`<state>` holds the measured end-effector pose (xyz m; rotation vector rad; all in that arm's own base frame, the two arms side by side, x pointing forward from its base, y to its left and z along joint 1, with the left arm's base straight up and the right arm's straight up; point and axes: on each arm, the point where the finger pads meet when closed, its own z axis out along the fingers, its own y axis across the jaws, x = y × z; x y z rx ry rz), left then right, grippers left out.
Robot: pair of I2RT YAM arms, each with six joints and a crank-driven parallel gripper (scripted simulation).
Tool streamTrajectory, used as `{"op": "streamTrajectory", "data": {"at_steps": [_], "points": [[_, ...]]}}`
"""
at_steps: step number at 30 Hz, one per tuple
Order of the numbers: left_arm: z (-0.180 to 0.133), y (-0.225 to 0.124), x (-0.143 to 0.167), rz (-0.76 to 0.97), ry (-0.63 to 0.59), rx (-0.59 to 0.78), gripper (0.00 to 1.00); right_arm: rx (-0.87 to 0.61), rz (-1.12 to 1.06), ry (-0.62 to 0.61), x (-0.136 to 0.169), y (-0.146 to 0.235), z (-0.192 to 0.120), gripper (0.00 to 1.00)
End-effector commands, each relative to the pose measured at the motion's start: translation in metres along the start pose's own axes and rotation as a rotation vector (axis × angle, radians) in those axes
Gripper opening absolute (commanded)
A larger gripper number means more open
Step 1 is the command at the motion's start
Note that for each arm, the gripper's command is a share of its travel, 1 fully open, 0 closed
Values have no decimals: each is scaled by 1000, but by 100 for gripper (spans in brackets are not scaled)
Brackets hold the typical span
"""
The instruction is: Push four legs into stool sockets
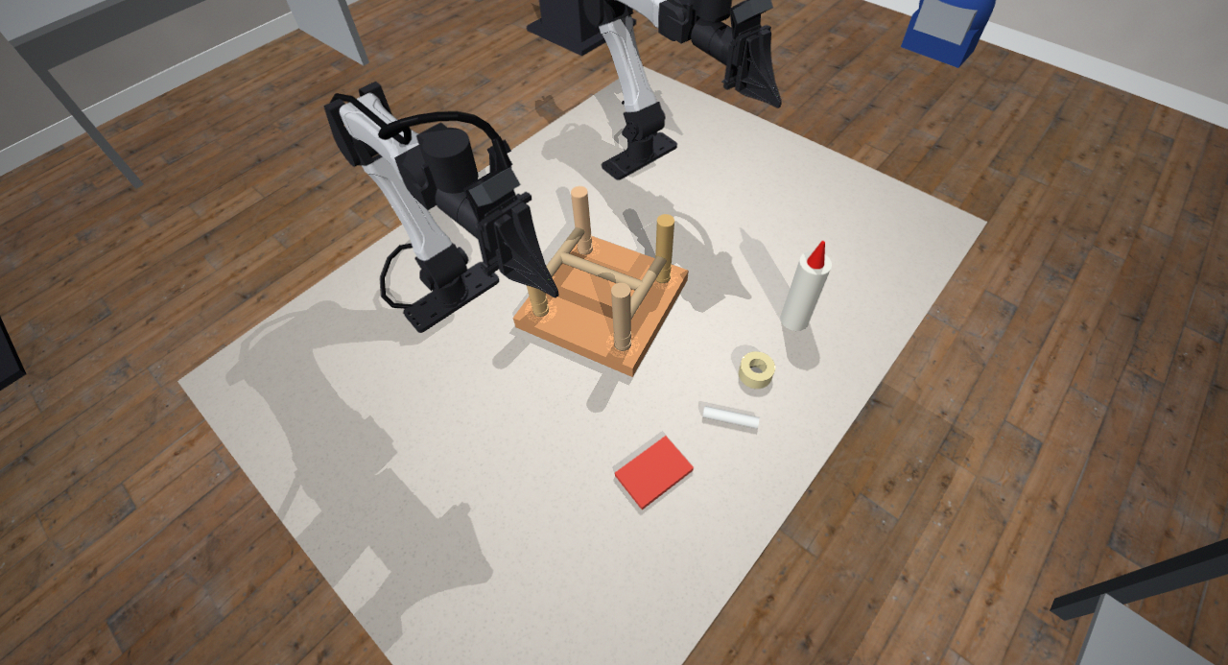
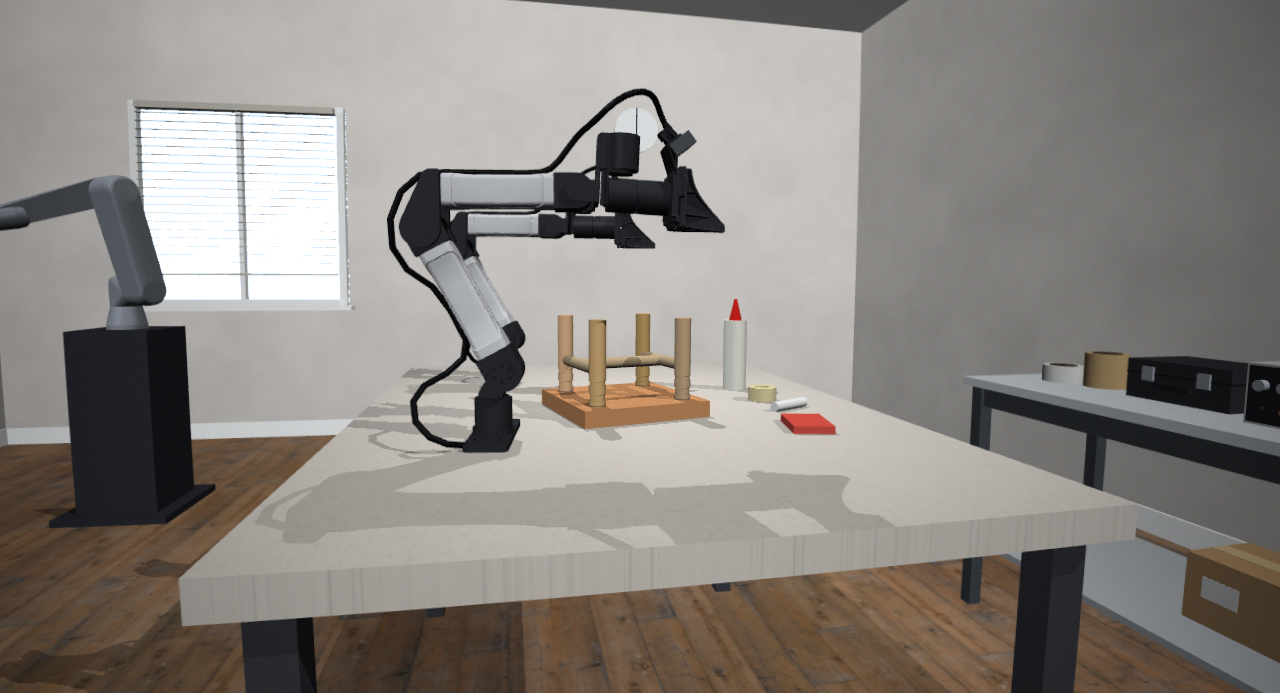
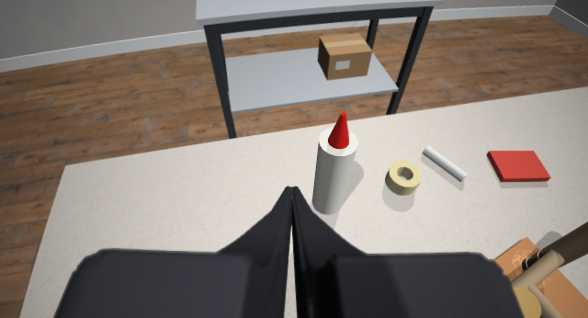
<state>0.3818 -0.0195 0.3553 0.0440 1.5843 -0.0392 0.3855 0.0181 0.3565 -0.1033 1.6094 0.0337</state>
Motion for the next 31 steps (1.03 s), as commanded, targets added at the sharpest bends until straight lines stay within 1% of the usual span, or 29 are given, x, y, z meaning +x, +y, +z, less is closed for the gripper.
{"op": "streamTrajectory", "data": {"at_steps": [1, 3, 4, 6, 7, 8, 10, 12, 13, 31], "points": [[9, 12, -9, -11, -22, -24, 0, 115, 75, -99, -16, -20, -3, 0], [2, 19, -19, -10, -48, -40, 0, 129, 83, -104, -15, -23, -6, 0], [-9, 25, -33, -10, -88, -71, 0, 135, 81, -104, -14, -25, -8, 0], [-4, 18, -27, -7, -68, -41, 0, 102, 56, -86, -13, -19, -4, 0], [-11, 24, -31, -7, -85, -69, 0, 104, 29, -131, -34, -23, -13, 0], [-6, 26, -24, -7, -67, -75, 0, 112, 30, -135, -37, -25, -13, 0], [-3, 22, -18, -8, -47, -64, 0, 110, 30, -116, -30, -24, -8, 0], [-3, 20, -19, -8, -51, -53, 0, 98, 32, -81, -15, -21, -2, 0], [-3, 20, -19, -8, -51, -53, 0, 98, 31, -88, -18, -21, -2, 0], [-3, 20, -19, -8, -51, -53, 0, 98, 31, -88, -19, -21, -2, 0]]}}
